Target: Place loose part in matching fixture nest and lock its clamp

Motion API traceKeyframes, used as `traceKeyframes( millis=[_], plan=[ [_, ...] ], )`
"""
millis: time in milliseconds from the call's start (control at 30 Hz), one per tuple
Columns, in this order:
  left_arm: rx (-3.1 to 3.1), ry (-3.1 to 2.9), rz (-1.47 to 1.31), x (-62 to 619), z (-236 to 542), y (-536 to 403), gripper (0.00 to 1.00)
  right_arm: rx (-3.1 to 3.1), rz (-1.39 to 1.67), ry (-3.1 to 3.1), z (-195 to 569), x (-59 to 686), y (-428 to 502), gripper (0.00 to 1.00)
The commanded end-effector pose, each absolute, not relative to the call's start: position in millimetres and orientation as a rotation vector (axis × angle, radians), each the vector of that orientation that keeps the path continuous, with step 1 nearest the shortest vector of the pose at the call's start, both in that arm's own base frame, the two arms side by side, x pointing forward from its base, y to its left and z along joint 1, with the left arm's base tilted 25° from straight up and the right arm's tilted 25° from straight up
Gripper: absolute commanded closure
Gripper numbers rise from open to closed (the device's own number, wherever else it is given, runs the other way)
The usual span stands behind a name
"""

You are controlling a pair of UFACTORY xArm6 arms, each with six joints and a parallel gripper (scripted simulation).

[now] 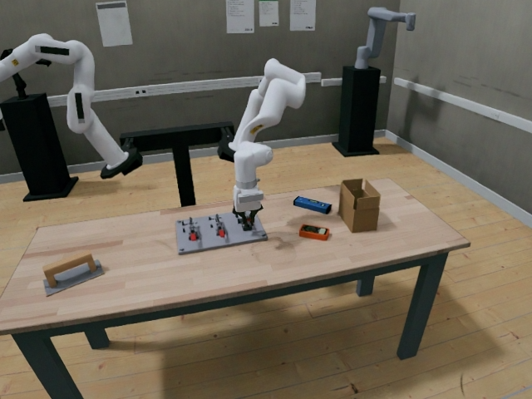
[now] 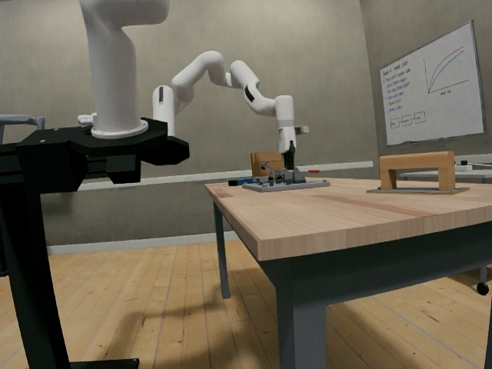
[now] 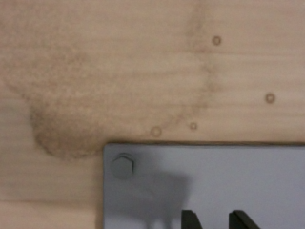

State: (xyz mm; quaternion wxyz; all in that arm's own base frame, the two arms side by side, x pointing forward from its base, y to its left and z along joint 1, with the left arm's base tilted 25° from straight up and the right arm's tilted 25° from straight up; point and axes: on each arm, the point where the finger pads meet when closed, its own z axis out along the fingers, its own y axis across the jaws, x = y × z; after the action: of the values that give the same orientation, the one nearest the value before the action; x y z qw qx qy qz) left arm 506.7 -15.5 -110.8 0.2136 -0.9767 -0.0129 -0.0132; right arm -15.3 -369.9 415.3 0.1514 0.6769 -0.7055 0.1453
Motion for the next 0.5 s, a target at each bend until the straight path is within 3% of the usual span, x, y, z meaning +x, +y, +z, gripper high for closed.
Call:
traceKeyframes(
  millis=[0,467],
  plan=[
    [-2.712,-0.035,-0.044,511.8,-111.2,-15.6,0.79,1.939,0.423,-2.021,418.3,-15.3,-370.4,0.00],
    [-2.712,-0.035,-0.044,517.8,-118.3,-12.1,0.79,1.939,0.423,-2.021,418.3,-15.3,-370.4,0.00]
  ],
)
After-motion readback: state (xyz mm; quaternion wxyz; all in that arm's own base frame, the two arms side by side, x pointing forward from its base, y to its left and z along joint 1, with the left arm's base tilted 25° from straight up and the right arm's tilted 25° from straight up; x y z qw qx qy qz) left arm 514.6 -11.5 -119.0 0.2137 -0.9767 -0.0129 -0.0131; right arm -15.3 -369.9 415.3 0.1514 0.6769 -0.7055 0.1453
